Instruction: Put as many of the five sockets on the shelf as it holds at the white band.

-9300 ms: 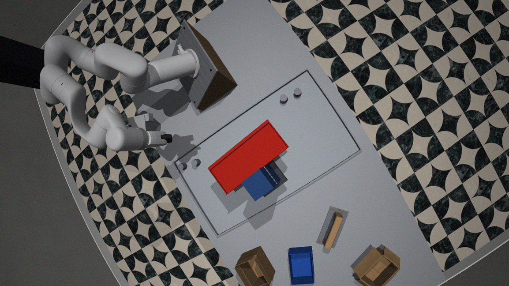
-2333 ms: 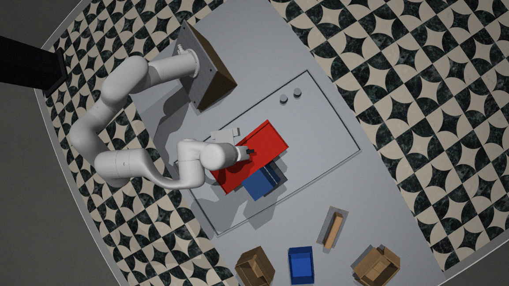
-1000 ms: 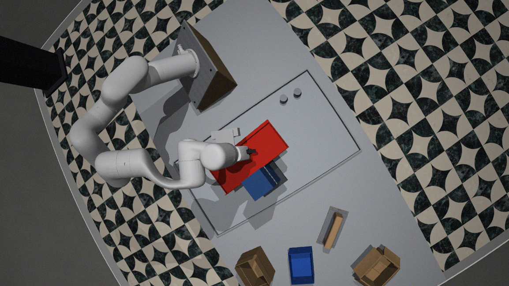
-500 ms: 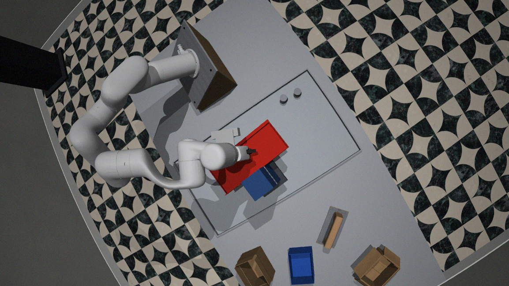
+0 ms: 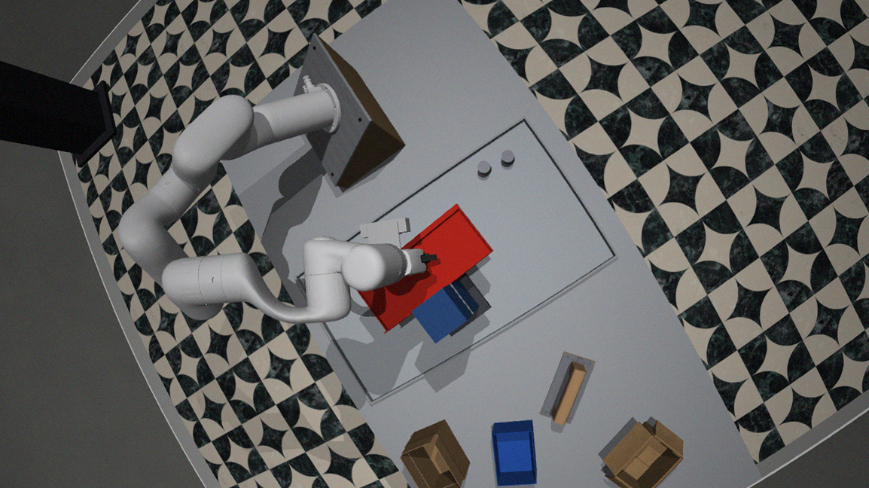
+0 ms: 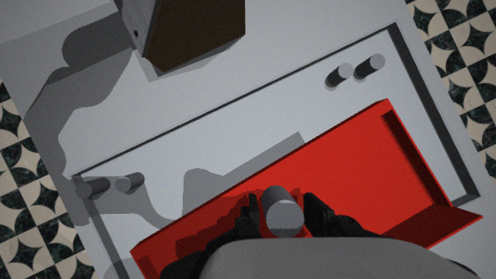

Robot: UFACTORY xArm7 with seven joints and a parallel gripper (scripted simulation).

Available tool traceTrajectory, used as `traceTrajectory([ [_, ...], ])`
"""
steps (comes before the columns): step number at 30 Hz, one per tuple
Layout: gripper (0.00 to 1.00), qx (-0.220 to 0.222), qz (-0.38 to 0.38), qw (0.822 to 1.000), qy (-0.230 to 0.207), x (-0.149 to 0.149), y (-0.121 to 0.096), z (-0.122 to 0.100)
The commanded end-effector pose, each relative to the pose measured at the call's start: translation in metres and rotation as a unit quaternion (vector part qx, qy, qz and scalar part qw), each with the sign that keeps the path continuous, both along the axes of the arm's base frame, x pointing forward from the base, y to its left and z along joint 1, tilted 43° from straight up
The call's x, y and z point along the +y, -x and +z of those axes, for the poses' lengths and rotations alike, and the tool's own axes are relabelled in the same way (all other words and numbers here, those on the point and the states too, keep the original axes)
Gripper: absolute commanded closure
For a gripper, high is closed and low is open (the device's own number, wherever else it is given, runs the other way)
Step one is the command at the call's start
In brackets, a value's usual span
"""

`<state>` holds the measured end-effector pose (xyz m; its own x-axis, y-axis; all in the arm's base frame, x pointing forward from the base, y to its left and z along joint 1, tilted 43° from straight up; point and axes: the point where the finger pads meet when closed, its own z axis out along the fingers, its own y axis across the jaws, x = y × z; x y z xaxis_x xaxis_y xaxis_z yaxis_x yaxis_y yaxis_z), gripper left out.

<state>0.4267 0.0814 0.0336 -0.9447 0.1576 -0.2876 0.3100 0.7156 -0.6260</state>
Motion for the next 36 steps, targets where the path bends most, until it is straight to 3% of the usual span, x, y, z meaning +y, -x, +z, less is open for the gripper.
traceTrajectory([
  [1,0.48,-0.001,0.002,1.0,-0.001,0.002,-0.001,0.001],
  [19,0.48,-0.001,0.002,1.0,-0.001,0.006,0.0,0.005],
  [36,0.48,-0.001,0.002,1.0,-0.001,0.032,0.004,0.033],
])
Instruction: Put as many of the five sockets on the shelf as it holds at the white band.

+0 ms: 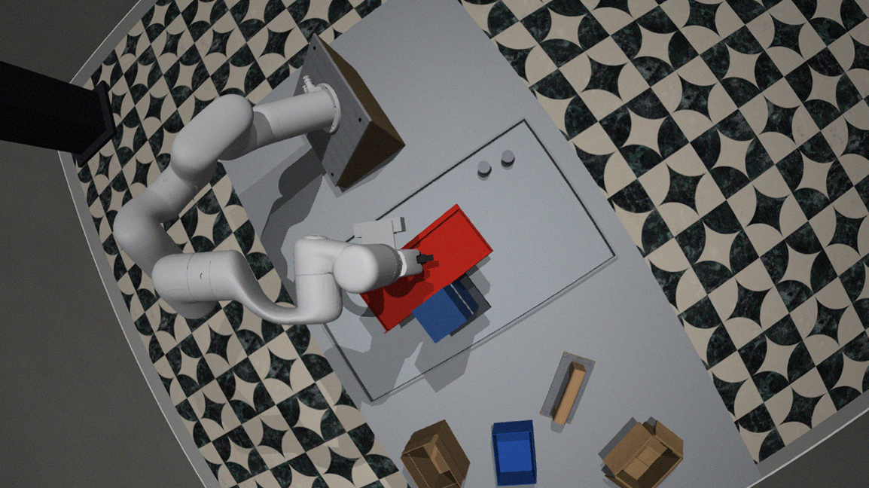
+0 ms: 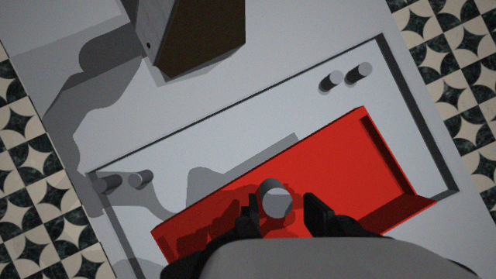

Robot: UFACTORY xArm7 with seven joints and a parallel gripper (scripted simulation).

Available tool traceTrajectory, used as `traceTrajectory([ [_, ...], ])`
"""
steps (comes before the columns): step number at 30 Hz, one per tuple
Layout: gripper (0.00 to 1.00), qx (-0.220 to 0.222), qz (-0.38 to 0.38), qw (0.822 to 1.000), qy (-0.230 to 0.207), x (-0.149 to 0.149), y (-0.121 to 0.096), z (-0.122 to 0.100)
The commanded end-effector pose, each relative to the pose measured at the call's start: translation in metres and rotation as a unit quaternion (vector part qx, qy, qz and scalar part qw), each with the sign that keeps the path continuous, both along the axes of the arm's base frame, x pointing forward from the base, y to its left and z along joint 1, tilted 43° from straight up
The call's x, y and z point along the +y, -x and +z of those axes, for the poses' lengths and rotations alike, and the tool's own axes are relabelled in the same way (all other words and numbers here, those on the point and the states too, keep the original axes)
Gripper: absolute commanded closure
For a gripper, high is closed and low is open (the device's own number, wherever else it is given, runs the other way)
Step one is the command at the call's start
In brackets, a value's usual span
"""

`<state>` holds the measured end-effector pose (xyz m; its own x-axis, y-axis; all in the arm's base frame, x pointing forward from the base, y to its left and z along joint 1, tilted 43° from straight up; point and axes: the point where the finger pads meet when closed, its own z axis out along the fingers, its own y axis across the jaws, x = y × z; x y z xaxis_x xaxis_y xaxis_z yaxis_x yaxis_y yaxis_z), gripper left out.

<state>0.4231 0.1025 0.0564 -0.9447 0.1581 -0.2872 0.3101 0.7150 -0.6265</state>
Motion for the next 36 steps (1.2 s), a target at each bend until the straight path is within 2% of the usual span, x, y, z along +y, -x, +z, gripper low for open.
traceTrajectory([
  [1,0.48,-0.002,0.002,1.0,-0.002,0.013,0.001,0.012],
  [9,0.48,-0.002,0.002,1.0,-0.002,0.027,0.003,0.028],
  [17,0.48,-0.002,0.002,1.0,-0.002,0.033,0.004,0.034],
  [35,0.48,-0.002,0.002,1.0,-0.002,0.035,0.005,0.036],
  [36,0.0,-0.002,0.002,1.0,-0.002,0.035,0.005,0.036],
])
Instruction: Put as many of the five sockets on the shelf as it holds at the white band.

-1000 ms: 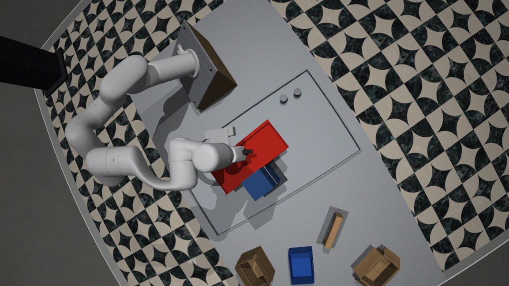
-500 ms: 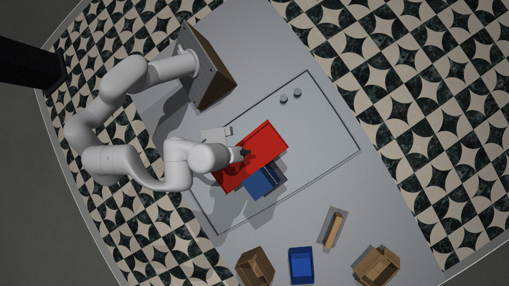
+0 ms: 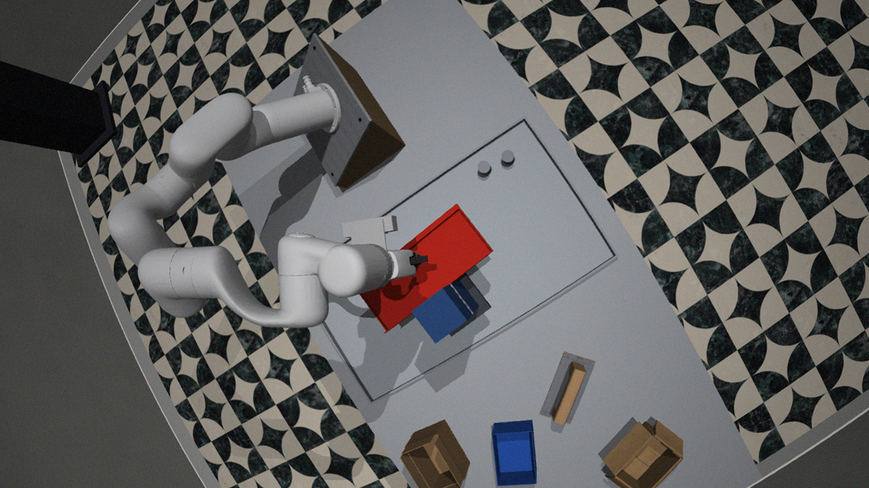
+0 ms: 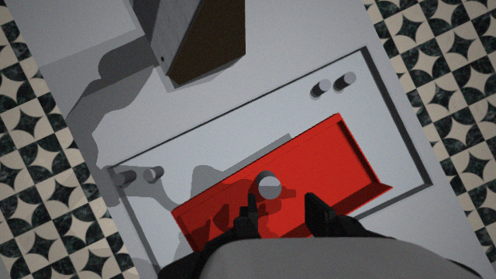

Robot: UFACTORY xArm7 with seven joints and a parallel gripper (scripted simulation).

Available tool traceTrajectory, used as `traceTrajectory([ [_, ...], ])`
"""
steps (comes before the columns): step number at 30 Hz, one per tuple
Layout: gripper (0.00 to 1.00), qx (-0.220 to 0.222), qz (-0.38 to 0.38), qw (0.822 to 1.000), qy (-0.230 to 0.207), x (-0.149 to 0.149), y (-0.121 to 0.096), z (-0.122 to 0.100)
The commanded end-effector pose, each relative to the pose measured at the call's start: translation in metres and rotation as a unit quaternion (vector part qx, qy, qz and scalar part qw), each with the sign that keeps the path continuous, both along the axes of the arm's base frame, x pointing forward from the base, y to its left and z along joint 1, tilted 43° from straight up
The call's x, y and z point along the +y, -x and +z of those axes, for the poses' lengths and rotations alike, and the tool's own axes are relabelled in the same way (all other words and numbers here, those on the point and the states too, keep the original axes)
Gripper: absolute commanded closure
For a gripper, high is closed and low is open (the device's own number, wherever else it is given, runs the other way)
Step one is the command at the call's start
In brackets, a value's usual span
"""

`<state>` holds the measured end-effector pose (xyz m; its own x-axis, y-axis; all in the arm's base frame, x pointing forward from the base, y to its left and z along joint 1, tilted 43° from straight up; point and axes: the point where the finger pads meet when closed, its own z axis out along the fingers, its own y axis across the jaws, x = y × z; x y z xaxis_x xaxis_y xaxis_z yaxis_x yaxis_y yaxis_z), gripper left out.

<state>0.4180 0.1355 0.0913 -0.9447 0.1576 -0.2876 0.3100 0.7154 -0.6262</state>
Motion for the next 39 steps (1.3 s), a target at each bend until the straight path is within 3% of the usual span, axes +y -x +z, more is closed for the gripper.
traceTrajectory([
  [1,0.0,-0.003,0.0,1.0,-0.002,0.002,0.0,0.001],
  [4,0.0,-0.026,-0.024,0.999,-0.007,0.004,0.01,0.005],
  [7,0.0,-0.08,-0.081,0.993,-0.018,0.005,0.032,0.011],
  [9,0.0,-0.08,-0.081,0.993,-0.018,0.005,0.032,0.011],
  [11,0.0,-0.131,-0.135,0.982,-0.027,0.005,0.053,0.016],
  [13,0.0,-0.131,-0.135,0.982,-0.027,0.005,0.053,0.016],
  [16,0.0,-0.186,-0.194,0.963,-0.036,0.002,0.075,0.02],
  [18,0.0,-0.186,-0.194,0.963,-0.036,0.002,0.075,0.02],
  [21,0.0,-0.239,-0.252,0.937,-0.044,-0.003,0.096,0.022],
  [22,0.0,-0.239,-0.252,0.937,-0.044,-0.003,0.096,0.022],
  [23,0.0,-0.263,-0.278,0.923,-0.047,-0.005,0.105,0.023],
  [26,0.0,-0.263,-0.278,0.923,-0.047,-0.005,0.105,0.023],
  [28,0.0,-0.303,-0.32,0.896,-0.052,-0.01,0.12,0.023],
  [29,0.0,-0.303,-0.32,0.896,-0.052,-0.01,0.12,0.023],
  [33,0.0,-0.339,-0.359,0.868,-0.056,-0.016,0.134,0.023],
  [37,0.0,-0.342,-0.357,0.868,-0.057,-0.015,0.135,0.025],
  [39,0.0,-0.345,-0.331,0.876,-0.065,-0.007,0.137,0.036],
])
